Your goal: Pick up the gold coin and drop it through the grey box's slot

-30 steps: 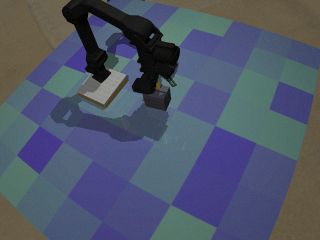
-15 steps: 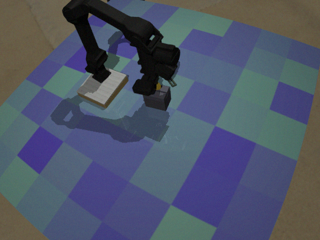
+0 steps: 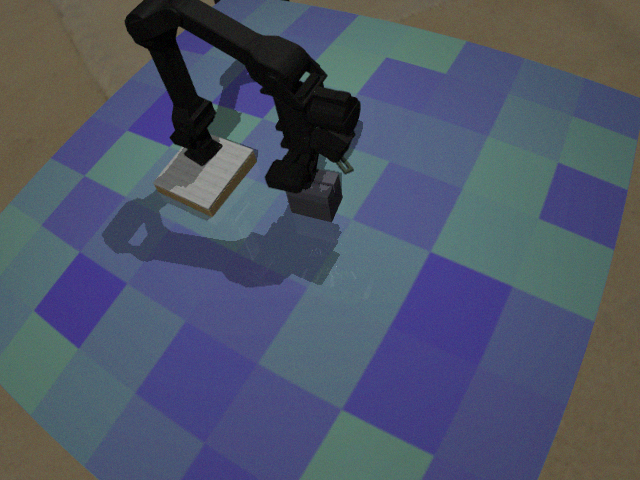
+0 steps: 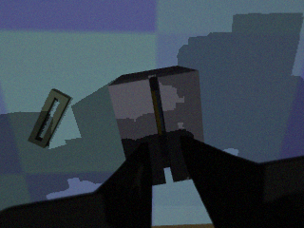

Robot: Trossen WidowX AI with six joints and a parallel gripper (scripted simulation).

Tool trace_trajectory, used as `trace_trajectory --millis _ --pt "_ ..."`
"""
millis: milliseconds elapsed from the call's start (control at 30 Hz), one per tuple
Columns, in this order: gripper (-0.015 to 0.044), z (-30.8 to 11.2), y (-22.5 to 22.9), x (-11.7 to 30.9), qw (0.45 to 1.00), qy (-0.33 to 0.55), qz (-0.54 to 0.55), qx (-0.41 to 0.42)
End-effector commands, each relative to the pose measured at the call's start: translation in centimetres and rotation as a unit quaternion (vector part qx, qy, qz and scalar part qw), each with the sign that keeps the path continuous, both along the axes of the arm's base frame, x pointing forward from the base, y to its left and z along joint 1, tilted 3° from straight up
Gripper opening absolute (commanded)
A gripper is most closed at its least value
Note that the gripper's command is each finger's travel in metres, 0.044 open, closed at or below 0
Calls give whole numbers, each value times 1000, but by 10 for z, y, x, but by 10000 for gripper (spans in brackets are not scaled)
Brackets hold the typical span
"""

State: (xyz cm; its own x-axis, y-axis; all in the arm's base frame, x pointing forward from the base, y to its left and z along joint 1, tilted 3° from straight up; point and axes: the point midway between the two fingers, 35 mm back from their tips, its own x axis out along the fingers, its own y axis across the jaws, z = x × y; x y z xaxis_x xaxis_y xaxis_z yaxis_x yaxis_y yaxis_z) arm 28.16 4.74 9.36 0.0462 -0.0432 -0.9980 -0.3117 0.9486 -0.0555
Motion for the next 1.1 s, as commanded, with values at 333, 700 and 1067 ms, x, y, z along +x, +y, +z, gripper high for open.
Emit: trace_trajectory --millis 333,700,1067 --pt "213 3 0 0 1000 0 0 0" --pt "440 59 2 -7 1000 5 1 -1" --pt "440 62 2 -7 1000 5 1 -1"
